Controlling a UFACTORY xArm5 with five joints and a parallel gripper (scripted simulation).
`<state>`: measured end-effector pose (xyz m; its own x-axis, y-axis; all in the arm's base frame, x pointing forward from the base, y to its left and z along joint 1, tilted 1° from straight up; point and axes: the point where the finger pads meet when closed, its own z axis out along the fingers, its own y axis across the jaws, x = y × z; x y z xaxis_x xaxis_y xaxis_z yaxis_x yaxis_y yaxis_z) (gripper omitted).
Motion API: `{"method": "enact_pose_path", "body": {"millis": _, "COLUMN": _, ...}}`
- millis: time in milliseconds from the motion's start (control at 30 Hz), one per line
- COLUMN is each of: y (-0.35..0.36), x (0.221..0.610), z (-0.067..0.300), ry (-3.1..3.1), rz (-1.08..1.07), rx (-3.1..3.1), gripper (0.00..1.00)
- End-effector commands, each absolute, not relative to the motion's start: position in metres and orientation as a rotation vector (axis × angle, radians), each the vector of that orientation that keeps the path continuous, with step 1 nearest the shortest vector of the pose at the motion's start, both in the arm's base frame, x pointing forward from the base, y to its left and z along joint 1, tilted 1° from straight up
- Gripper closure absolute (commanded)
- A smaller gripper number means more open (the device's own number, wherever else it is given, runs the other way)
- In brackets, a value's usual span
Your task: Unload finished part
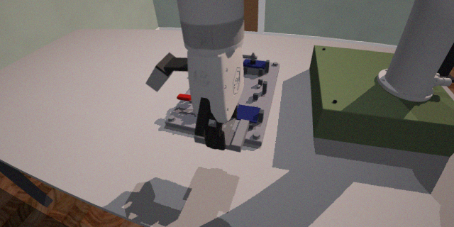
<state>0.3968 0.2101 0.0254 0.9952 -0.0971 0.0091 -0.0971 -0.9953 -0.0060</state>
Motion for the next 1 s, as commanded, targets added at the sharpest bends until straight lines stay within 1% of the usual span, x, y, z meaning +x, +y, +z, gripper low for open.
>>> {"method": "enact_pose_path", "body": {"millis": 0, "y": 0.211, "x": 0.398, "z": 0.023, "ry": 0.152, "rz": -0.02, "rx": -3.13, "gripper": 1.0}}
{"method": "enact_pose_path", "body": {"millis": 600, "y": 0.211, "x": 0.398, "z": -0.009, "ry": 0.152, "rz": -0.02, "rx": -3.13, "gripper": 1.0}}
{"method": "enact_pose_path", "body": {"millis": 967, "y": 0.212, "x": 0.399, "z": -0.035, "ry": 0.152, "rz": -0.02, "rx": -3.13, "gripper": 1.0}}
